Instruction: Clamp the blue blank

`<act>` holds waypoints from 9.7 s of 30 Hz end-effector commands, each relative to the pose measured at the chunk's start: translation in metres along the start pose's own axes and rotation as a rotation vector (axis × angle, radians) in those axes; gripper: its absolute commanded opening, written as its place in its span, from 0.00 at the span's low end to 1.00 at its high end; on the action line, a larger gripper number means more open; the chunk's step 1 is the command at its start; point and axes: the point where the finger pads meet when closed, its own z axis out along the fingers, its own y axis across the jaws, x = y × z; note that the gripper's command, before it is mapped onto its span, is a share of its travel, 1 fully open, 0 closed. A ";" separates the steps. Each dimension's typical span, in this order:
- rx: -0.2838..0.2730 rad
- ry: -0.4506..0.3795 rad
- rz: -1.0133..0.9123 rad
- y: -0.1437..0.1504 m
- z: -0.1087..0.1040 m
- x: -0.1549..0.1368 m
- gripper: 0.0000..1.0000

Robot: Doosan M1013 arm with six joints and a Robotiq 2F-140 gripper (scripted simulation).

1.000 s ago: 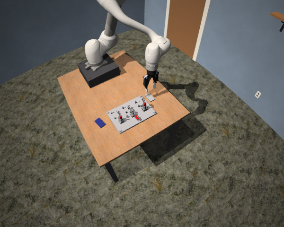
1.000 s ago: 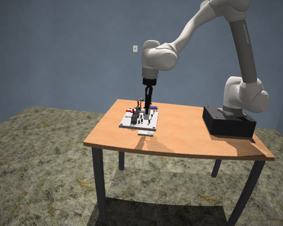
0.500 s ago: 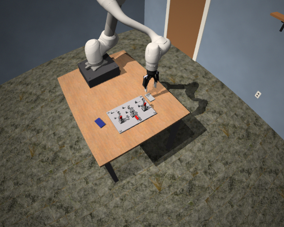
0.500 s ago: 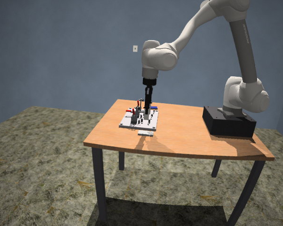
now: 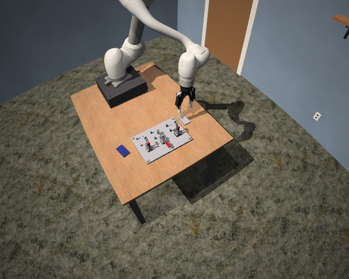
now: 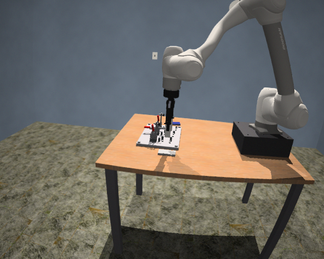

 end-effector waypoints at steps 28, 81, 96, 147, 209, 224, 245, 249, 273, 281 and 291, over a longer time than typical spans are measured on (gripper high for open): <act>0.000 0.000 0.000 0.000 -0.075 0.000 0.58; 0.000 0.000 0.000 0.443 -0.079 0.006 0.58; 0.000 0.000 0.000 0.493 -0.079 0.007 0.58; 0.000 0.000 -0.208 0.493 -0.079 0.007 0.58; 0.000 0.000 -0.208 0.493 0.065 0.007 0.58; 0.000 0.000 -0.208 0.493 0.071 0.007 0.58; 0.000 0.000 -0.208 0.493 0.085 0.007 0.58; 0.000 0.000 -0.208 0.493 0.093 0.007 0.58; 0.000 0.000 -0.208 0.493 0.101 0.007 0.00; 0.000 0.000 -0.208 0.493 0.101 0.007 0.00; 0.000 0.000 -0.208 0.493 0.101 0.007 0.00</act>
